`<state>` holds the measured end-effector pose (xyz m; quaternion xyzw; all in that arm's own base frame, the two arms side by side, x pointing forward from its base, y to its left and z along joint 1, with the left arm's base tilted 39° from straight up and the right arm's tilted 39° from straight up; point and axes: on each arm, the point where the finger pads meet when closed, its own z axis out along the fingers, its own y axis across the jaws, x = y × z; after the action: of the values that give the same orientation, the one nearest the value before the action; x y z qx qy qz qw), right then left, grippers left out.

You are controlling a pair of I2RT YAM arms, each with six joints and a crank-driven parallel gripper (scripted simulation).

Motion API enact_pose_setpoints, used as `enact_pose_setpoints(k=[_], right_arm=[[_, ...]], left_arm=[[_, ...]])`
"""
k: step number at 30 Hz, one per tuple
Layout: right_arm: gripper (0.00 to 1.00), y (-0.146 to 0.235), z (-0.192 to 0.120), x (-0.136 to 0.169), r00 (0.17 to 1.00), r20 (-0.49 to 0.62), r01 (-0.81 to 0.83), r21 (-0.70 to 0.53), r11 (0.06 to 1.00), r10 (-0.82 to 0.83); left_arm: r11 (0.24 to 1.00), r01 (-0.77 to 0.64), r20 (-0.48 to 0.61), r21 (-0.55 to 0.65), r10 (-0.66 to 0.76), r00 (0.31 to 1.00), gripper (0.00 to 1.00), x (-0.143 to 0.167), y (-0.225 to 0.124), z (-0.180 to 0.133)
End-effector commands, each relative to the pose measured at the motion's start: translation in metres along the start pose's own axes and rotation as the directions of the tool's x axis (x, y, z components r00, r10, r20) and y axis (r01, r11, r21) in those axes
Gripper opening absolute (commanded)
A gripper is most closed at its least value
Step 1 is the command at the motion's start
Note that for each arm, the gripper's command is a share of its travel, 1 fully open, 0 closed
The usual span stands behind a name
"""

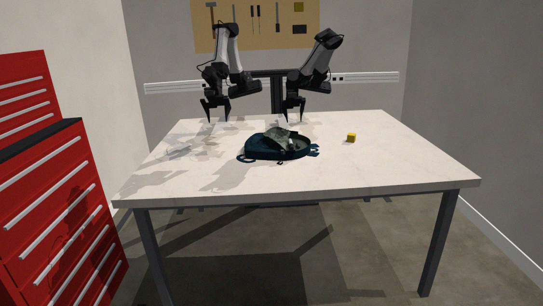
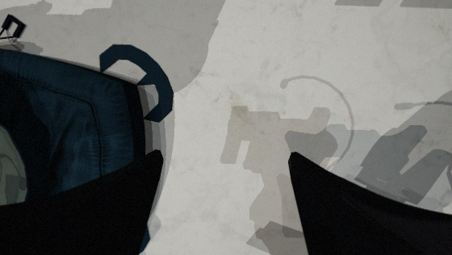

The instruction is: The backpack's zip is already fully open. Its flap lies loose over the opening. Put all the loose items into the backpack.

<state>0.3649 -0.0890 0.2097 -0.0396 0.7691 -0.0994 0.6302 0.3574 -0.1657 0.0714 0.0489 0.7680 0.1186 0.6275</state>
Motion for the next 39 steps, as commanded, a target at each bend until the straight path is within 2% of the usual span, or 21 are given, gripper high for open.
enact_pose_setpoints(k=[1, 2, 4, 6, 15, 16, 21, 23, 25, 39], right_arm=[[0.90, 0.000, -0.001, -0.007, 1.000, 0.019, 0.005, 0.000, 1.000, -0.005], [0.90, 0.000, -0.001, -0.007, 1.000, 0.019, 0.005, 0.000, 1.000, -0.005], [0.90, 0.000, -0.001, -0.007, 1.000, 0.019, 0.005, 0.000, 1.000, -0.005], [0.90, 0.000, -0.001, -0.007, 1.000, 0.019, 0.005, 0.000, 1.000, -0.005], [0.90, 0.000, -0.001, -0.007, 1.000, 0.019, 0.005, 0.000, 1.000, -0.005], [0.90, 0.000, -0.001, -0.007, 1.000, 0.019, 0.005, 0.000, 1.000, -0.005], [0.90, 0.000, -0.001, -0.007, 1.000, 0.019, 0.005, 0.000, 1.000, -0.005], [0.90, 0.000, -0.001, -0.007, 1.000, 0.019, 0.005, 0.000, 1.000, -0.005], [0.90, 0.000, -0.001, -0.007, 1.000, 0.019, 0.005, 0.000, 1.000, -0.005], [0.90, 0.000, -0.001, -0.007, 1.000, 0.019, 0.005, 0.000, 1.000, -0.005]], left_arm=[[0.999, 0.035, 0.022, -0.008, -0.035, 0.999, 0.76, -0.014, -0.001, -0.008], [0.999, 0.038, 0.024, -0.008, -0.038, 0.999, 0.76, -0.015, -0.001, -0.008], [0.999, -0.025, 0.008, 0.021, 0.025, 1.000, 0.73, -0.006, 0.023, -0.015], [0.999, -0.025, 0.008, 0.021, 0.025, 1.000, 0.73, -0.006, 0.023, -0.015], [0.961, -0.215, 0.012, 0.174, 0.216, 0.976, 0.73, 0.006, 0.098, -0.061], [0.957, -0.224, 0.038, 0.183, 0.220, 0.975, 0.73, -0.008, 0.106, -0.064], [0.909, -0.329, 0.060, 0.257, 0.325, 0.944, 0.73, -0.004, 0.151, -0.091], [0.910, -0.327, 0.061, 0.254, 0.323, 0.944, 0.73, -0.004, 0.151, -0.091], [0.905, -0.340, 0.082, 0.254, 0.330, 0.940, 0.73, 0.000, 0.166, -0.101], [0.883, -0.353, 0.052, 0.308, 0.355, 0.933, 0.73, 0.012, 0.161, -0.108]])
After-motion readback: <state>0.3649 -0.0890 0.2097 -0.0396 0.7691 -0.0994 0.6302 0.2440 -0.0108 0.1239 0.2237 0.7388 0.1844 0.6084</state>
